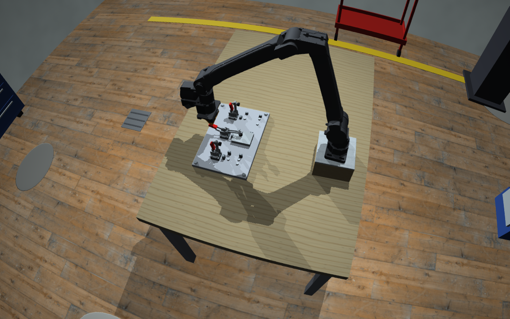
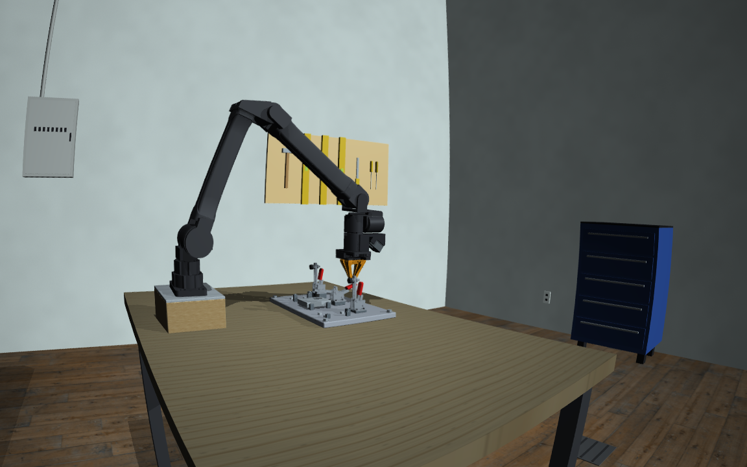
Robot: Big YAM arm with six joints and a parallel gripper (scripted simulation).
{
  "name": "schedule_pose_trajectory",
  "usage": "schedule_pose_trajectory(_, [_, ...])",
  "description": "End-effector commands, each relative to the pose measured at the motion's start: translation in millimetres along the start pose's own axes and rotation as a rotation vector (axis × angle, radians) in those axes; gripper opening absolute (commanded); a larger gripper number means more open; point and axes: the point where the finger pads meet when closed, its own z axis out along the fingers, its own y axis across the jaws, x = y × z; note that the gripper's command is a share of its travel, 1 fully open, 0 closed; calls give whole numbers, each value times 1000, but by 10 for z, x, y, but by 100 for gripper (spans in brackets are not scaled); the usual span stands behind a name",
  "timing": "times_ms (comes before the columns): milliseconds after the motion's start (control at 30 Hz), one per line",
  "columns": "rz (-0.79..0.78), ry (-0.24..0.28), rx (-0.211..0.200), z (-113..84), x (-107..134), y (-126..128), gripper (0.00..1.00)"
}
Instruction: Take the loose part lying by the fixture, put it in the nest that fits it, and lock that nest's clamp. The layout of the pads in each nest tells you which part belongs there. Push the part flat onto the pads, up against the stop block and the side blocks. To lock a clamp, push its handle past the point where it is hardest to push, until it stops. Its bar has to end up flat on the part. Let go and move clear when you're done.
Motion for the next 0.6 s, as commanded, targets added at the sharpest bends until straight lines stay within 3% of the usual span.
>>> schedule_pose_trajectory(0, [4,2,3,70,-19,51,0])
schedule_pose_trajectory(567, [6,-16,3,-7,-65,47,0])
